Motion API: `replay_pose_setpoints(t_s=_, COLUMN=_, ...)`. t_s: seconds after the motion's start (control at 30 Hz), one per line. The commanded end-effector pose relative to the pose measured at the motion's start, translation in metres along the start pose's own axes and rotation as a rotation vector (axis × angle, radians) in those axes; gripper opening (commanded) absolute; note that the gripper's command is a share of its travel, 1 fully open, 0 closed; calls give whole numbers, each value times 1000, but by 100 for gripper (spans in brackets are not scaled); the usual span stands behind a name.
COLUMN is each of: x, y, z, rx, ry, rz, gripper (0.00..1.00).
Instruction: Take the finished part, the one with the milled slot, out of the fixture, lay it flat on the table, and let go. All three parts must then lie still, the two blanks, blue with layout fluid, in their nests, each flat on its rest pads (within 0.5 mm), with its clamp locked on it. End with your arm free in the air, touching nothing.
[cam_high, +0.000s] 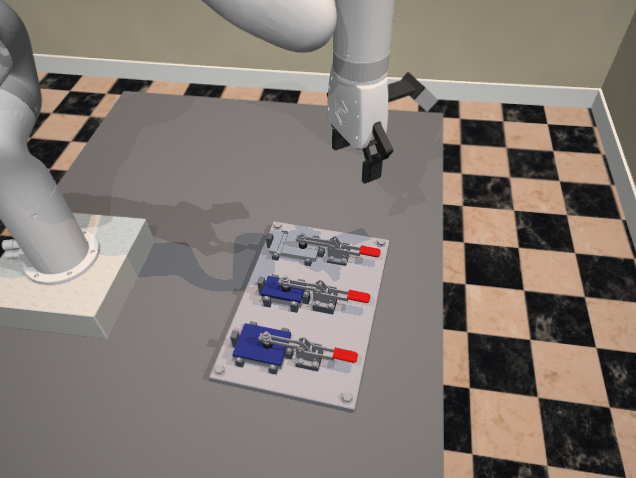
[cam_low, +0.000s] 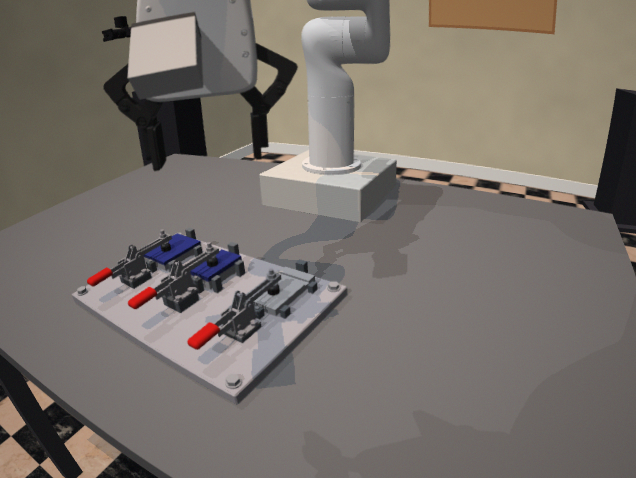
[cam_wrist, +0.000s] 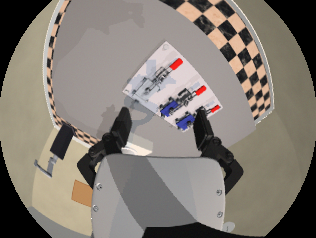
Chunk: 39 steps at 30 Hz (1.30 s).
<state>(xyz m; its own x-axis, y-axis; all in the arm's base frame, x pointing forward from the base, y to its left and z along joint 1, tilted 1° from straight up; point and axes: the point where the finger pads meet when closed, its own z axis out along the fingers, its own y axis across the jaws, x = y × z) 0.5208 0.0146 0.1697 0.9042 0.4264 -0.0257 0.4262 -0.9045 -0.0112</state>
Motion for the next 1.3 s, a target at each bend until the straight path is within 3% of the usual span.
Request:
replay_pose_setpoints(t_s=0.0, x=-3, y=-2, z=-1, rx=-5, ry=11, rz=42, gripper=100)
replay_pose_setpoints(t_s=0.3, x=-3, y=-2, z=-1, rx=-5, ry=11, rz=42, gripper=100)
replay_pose_setpoints(t_s=0.37, x=-19, y=-14, z=3, rx=-4, ry=12, rz=179, gripper=100)
replay_pose_setpoints(t_s=0.47, x=-28, y=-19, z=6, rx=-4, ry=12, rz=251, gripper=100)
replay_pose_setpoints(t_s=0.97, x=-29, y=-20, z=6, rx=-4, ry=12, rz=256, gripper=100)
replay_pose_setpoints(t_s=1.03, x=-48, y=-32, z=13, rx=-3, ry=12, rz=409, gripper=100)
replay_pose_setpoints(t_s=1.27, x=-48, y=-32, z=13, rx=-3, ry=12, rz=409, gripper=100)
